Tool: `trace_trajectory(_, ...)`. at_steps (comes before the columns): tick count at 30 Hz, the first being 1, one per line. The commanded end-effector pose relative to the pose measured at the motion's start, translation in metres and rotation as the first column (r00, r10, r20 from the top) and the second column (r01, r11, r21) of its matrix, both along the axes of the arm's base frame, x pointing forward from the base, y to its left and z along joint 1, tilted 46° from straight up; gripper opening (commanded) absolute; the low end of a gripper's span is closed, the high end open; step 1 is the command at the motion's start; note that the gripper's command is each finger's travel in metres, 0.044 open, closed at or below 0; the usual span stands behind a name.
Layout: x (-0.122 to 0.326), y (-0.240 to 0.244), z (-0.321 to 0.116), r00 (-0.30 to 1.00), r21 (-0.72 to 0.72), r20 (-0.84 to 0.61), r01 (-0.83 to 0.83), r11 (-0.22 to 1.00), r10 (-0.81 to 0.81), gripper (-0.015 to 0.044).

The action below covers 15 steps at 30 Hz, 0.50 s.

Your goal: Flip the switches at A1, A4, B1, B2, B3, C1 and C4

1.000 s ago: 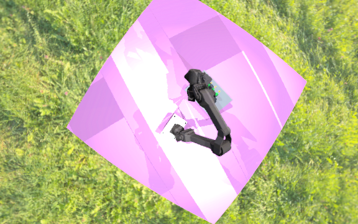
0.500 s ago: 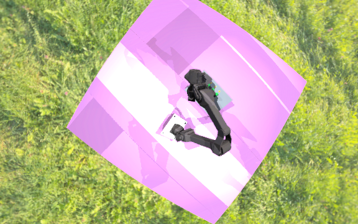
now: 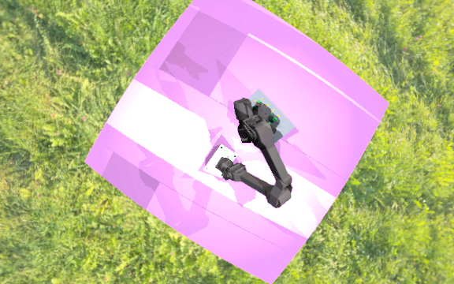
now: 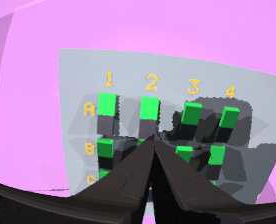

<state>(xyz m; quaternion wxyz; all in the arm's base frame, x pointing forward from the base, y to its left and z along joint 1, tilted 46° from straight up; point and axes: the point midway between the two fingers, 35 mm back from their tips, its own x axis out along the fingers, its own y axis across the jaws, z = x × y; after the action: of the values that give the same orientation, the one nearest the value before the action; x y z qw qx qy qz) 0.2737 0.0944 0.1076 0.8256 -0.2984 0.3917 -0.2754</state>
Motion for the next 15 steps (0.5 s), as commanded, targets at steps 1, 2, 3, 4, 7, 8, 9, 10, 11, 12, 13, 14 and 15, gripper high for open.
trace_trajectory(1, -0.009, -0.025, 0.03, 1.0, 0.006, 0.015, 0.002, 1.0, -0.002, 0.0)
trace_trajectory(2, -0.012, -0.034, 0.037, 1.0, 0.005, 0.016, 0.002, 1.0, -0.002, 0.0)
trace_trajectory(3, -0.016, -0.04, 0.043, 1.0, 0.004, 0.016, 0.002, 1.0, -0.002, 0.0)
trace_trajectory(4, -0.018, -0.044, 0.046, 1.0, 0.003, 0.016, 0.002, 1.0, -0.002, 0.0)
trace_trajectory(7, -0.018, -0.045, 0.047, 1.0, 0.003, 0.016, 0.002, 1.0, -0.002, 0.0)
trace_trajectory(8, -0.017, -0.047, 0.046, 1.0, 0.004, 0.015, 0.004, 1.0, -0.004, 0.0)
trace_trajectory(9, -0.014, -0.051, 0.043, 1.0, 0.006, 0.011, 0.008, 1.0, -0.008, 0.0)
trace_trajectory(10, -0.008, -0.057, 0.038, 1.0, 0.008, 0.006, 0.013, 1.0, -0.013, 0.0)
trace_trajectory(11, -0.003, -0.064, 0.034, 1.0, 0.009, 0.002, 0.018, 1.0, -0.018, 0.0)
trace_trajectory(12, 0.001, -0.068, 0.032, 1.0, 0.009, 0.001, 0.02, 1.0, -0.02, 0.0)
trace_trajectory(13, 0.002, -0.07, 0.031, 1.0, 0.009, 0.0, 0.021, 1.0, -0.021, 0.0)
trace_trajectory(14, 0.002, -0.07, 0.031, 1.0, 0.009, 0.0, 0.021, 1.0, -0.021, 0.0)
trace_trajectory(15, 0.002, -0.07, 0.031, 1.0, 0.009, 0.0, 0.021, 1.0, -0.021, 0.0)
